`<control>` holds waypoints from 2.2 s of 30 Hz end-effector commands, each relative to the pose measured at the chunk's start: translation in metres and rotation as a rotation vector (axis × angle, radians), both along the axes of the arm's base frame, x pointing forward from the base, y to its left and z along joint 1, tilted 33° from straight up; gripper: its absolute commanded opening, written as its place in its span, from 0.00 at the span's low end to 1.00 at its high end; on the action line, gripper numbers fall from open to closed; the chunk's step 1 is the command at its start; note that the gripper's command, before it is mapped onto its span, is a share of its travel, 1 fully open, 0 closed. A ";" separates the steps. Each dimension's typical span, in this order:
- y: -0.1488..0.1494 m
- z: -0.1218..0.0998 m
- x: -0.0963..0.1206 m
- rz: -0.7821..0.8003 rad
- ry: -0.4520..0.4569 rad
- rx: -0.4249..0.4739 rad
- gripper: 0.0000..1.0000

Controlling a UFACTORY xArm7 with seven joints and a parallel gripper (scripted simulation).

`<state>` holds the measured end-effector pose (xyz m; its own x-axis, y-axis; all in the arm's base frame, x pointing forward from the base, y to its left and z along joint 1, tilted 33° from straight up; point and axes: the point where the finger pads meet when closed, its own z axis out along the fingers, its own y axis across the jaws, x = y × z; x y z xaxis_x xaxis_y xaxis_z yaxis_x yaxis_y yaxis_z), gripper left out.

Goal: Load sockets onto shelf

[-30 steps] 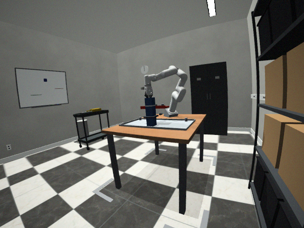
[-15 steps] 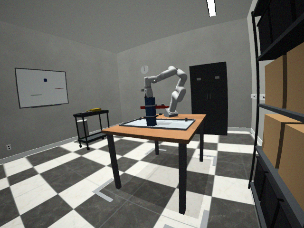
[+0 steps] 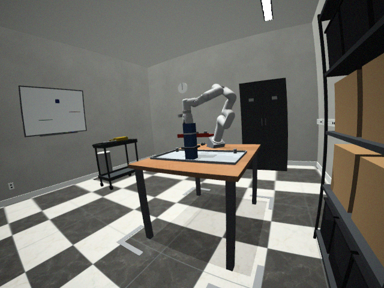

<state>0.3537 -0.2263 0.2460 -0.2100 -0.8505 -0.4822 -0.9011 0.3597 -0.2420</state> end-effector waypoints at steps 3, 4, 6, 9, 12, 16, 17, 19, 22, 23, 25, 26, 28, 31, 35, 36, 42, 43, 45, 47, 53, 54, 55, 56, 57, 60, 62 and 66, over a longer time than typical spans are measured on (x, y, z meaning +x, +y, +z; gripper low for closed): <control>-0.001 -0.001 0.001 -0.003 -0.004 -0.004 0.00; -0.001 -0.001 0.002 -0.003 -0.004 -0.004 0.00; -0.001 -0.001 0.002 -0.003 -0.004 -0.004 0.00; -0.001 -0.002 0.002 -0.003 -0.004 -0.004 0.00; 0.000 -0.002 0.002 -0.003 -0.004 -0.004 0.00; 0.000 -0.003 0.002 -0.003 -0.004 -0.004 0.00; 0.000 -0.003 0.002 -0.003 -0.004 -0.004 0.00; 0.000 -0.003 0.002 -0.003 -0.004 -0.004 0.00; 0.000 -0.004 0.003 -0.003 -0.004 -0.004 0.00; 0.000 -0.004 0.003 -0.003 -0.004 -0.004 0.00; 0.001 -0.005 0.003 -0.003 -0.004 -0.004 0.00; 0.001 -0.005 0.003 -0.003 -0.004 -0.004 0.00; 0.001 -0.006 0.004 -0.003 -0.004 -0.004 0.00; 0.001 -0.006 0.004 -0.003 -0.004 -0.004 0.00; 0.001 -0.007 0.004 -0.003 -0.004 -0.004 0.00; 0.001 -0.007 0.004 -0.003 -0.004 -0.004 0.00; 0.002 -0.007 0.004 -0.003 -0.004 -0.004 0.00; 0.002 -0.007 0.004 -0.003 -0.004 -0.004 0.00; 0.002 -0.007 0.004 -0.003 -0.004 -0.004 0.00; 0.002 -0.008 0.005 -0.003 -0.004 -0.004 0.00; 0.003 -0.010 0.006 -0.003 -0.004 -0.004 0.00; 0.003 -0.011 0.006 -0.003 -0.004 -0.004 0.00; 0.003 -0.011 0.006 -0.003 -0.004 -0.004 0.00; 0.003 -0.011 0.006 -0.003 -0.004 -0.004 0.00; 0.003 -0.011 0.006 -0.003 -0.004 -0.004 0.00; 0.003 -0.011 0.006 -0.003 -0.004 -0.004 0.00; 0.003 -0.011 0.006 -0.003 -0.004 -0.004 0.00; 0.004 -0.011 0.006 -0.003 -0.004 -0.004 0.00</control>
<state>0.3594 -0.2212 0.2337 -0.2101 -0.8508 -0.4816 -0.9007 0.3601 -0.2432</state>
